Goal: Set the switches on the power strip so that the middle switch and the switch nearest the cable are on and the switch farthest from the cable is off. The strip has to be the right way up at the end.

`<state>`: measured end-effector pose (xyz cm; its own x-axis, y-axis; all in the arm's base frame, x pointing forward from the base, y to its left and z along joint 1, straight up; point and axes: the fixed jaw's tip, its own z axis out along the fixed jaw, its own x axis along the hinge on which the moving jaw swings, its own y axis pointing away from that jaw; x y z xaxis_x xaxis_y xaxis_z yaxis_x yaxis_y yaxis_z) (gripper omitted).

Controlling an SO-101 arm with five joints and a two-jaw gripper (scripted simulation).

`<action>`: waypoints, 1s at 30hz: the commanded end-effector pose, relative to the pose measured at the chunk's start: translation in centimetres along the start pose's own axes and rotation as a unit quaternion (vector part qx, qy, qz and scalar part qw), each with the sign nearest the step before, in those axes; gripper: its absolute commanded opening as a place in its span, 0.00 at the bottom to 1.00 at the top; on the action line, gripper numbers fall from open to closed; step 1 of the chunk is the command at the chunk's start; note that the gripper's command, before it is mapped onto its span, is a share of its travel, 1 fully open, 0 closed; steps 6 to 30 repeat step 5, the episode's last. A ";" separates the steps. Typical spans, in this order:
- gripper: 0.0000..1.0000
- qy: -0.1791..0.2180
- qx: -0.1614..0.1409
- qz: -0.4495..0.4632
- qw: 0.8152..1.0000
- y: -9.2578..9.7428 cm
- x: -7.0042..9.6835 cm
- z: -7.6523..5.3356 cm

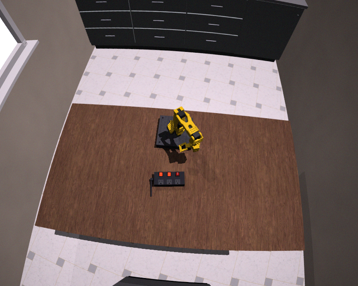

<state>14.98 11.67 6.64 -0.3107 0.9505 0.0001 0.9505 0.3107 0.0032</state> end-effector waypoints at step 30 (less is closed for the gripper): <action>0.00 0.000 0.001 -0.001 1.000 -0.3 0.1 -0.1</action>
